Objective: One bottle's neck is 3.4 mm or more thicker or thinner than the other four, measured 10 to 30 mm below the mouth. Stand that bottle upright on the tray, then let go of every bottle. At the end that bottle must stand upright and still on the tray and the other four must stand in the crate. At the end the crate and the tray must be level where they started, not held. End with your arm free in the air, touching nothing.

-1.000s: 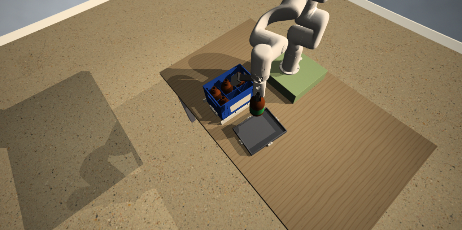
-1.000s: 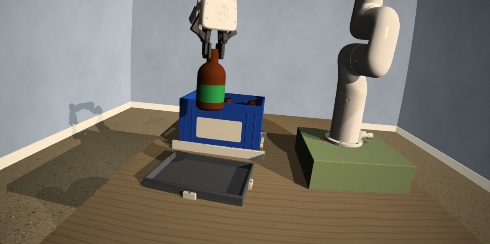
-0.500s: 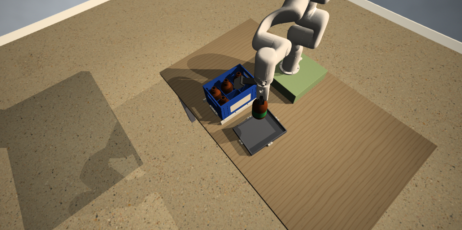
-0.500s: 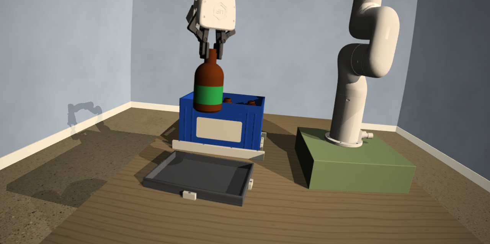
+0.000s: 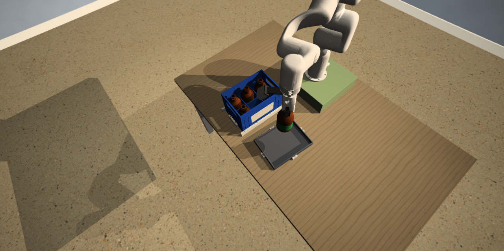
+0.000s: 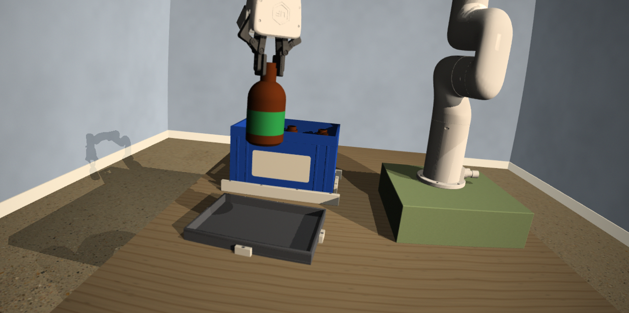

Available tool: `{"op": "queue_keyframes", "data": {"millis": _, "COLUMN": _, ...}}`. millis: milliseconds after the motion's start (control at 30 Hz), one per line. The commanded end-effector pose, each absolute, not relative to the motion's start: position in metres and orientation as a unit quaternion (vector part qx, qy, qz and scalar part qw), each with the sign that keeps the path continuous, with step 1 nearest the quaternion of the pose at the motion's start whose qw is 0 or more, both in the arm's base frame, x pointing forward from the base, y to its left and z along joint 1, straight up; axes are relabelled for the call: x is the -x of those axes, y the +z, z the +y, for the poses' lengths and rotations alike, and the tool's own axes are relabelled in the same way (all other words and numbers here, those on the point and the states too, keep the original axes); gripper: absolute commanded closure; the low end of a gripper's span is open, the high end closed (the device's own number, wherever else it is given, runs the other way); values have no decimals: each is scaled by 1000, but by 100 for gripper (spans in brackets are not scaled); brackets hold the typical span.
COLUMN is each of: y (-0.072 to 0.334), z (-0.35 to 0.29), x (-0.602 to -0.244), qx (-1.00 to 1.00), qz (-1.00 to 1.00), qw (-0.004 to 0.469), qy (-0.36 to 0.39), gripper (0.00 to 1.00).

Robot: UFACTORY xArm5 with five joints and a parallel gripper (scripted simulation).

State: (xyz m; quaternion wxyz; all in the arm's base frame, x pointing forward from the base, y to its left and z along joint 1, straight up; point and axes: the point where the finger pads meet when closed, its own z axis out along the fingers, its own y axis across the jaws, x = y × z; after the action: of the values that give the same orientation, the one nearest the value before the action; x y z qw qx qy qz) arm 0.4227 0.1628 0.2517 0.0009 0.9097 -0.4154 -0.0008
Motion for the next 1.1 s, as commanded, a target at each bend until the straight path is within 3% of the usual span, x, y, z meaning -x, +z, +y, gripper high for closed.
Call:
{"op": "queue_keyframes", "data": {"millis": 0, "y": 254, "z": 166, "x": -424, "qx": -910, "qz": -415, "qw": -1, "qy": 1, "gripper": 100}}
{"op": "queue_keyframes", "data": {"millis": 1067, "y": 254, "z": 169, "x": -424, "qx": -910, "qz": -415, "qw": -1, "qy": 1, "gripper": 100}}
